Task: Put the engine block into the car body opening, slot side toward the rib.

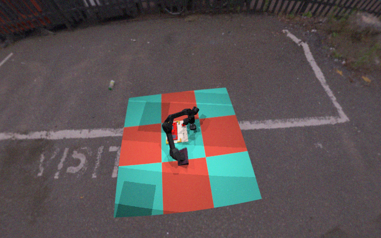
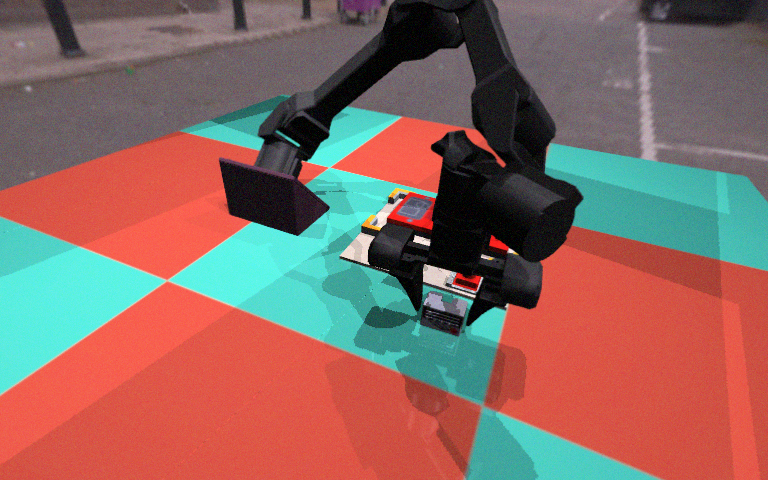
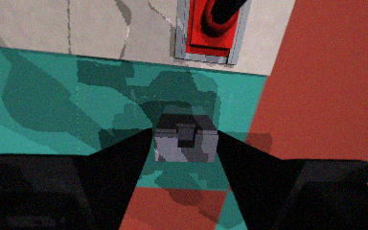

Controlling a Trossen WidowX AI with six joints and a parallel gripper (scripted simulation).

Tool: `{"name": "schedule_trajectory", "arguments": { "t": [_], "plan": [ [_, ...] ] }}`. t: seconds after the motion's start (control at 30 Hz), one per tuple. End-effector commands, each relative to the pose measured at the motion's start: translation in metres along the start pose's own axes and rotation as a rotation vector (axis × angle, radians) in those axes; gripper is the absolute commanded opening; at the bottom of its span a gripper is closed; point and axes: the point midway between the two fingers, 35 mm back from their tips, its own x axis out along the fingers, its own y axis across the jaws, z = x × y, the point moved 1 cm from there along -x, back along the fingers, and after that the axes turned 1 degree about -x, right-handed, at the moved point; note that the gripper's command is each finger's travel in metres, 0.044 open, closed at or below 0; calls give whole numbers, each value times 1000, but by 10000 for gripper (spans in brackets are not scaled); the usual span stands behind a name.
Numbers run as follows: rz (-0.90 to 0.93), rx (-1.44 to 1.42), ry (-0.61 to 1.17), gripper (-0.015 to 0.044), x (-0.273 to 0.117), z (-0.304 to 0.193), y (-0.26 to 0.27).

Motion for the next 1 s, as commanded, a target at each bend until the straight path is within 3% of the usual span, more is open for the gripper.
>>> {"name": "schedule_trajectory", "arguments": {
  "t": [0.0,0.2,0.43,0.97],
  "plan": [
    [-3,6,-2,223,1,0,-1],
    [-3,6,-2,183,1,0,-1],
    [-4,6,0,0,-13,-2,-3],
    [-3,7,4,0,-64,-4,-7]
  ]
}}
